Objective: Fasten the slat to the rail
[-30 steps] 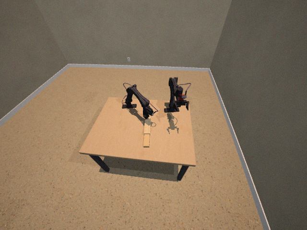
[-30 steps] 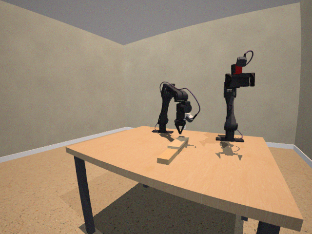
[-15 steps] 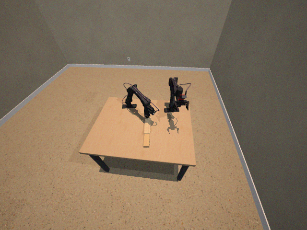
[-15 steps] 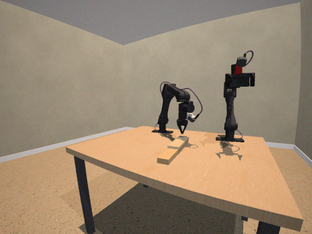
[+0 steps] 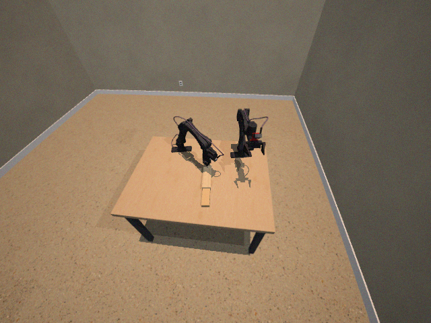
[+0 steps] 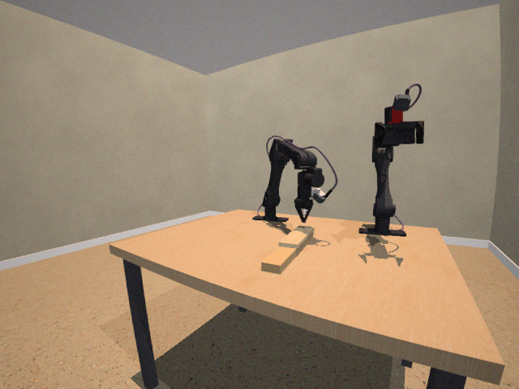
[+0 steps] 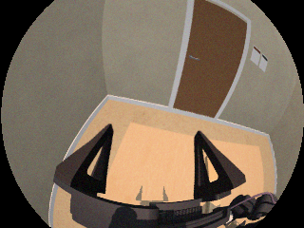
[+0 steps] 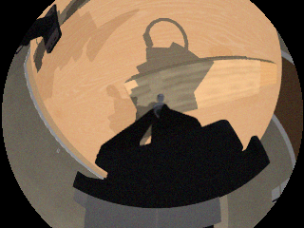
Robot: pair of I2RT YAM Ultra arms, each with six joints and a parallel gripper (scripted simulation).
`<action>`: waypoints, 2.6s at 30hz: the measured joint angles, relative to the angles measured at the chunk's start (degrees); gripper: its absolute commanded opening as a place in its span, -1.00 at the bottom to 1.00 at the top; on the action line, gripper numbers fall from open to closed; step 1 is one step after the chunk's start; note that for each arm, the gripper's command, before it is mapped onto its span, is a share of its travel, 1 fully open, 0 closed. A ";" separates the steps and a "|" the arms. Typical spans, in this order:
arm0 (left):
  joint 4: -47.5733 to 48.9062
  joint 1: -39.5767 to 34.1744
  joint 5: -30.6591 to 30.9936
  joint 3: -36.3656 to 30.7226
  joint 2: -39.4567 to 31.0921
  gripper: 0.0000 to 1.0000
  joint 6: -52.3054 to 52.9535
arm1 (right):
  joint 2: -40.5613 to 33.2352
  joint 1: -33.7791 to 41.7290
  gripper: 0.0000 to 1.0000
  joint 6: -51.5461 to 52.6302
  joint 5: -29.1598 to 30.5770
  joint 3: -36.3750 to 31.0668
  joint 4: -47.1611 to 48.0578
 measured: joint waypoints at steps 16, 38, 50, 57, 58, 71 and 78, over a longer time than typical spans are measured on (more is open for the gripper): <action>0.00 0.00 0.00 0.00 0.00 1.00 0.00 | 0.00 0.00 -0.75 0.00 0.00 0.00 0.26; 0.00 0.00 0.00 0.00 0.00 1.00 0.00 | 0.00 0.00 -0.75 0.00 0.00 -2.16 2.89; 0.00 0.00 0.00 0.00 0.00 1.00 0.00 | 0.00 0.00 -0.75 0.00 0.00 -3.45 4.42; 0.00 0.00 0.00 0.00 0.00 1.00 0.00 | 0.00 0.00 -0.75 0.00 0.00 -4.11 5.22; 0.00 0.00 0.00 0.00 0.00 1.00 0.00 | 0.00 0.00 -0.75 0.00 0.00 -4.17 5.35; 0.00 0.00 0.00 0.00 0.00 1.00 0.00 | -0.04 0.00 -0.75 0.09 0.02 -5.14 6.58; 0.00 0.00 0.00 0.00 0.00 1.00 0.00 | -0.04 0.00 -0.75 0.26 0.02 -5.14 6.58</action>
